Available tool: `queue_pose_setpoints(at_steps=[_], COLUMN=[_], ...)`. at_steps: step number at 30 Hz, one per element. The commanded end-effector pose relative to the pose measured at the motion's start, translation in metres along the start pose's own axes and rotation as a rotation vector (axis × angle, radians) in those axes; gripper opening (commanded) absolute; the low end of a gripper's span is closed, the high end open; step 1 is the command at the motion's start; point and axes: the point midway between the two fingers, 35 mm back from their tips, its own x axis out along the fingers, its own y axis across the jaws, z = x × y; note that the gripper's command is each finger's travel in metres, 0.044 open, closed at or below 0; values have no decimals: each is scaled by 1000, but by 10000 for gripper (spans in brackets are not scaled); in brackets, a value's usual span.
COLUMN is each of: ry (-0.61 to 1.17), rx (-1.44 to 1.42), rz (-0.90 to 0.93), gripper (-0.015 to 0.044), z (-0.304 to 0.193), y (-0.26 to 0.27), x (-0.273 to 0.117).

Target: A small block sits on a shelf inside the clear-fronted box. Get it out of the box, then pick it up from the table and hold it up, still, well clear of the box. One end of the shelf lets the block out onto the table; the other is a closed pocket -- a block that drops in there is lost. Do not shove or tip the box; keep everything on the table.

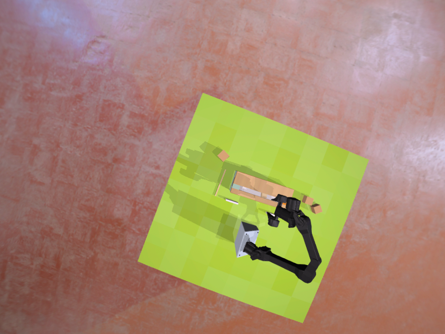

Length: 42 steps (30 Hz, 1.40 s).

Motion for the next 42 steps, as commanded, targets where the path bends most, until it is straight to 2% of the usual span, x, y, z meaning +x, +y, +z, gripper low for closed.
queue_pose_setpoints(at_steps=[1,42], ry=[-7,-11], rx=[-1,-1], rz=[-8,-8], gripper=[400,400], z=[3,27], y=[-1,-1], x=[8,70])
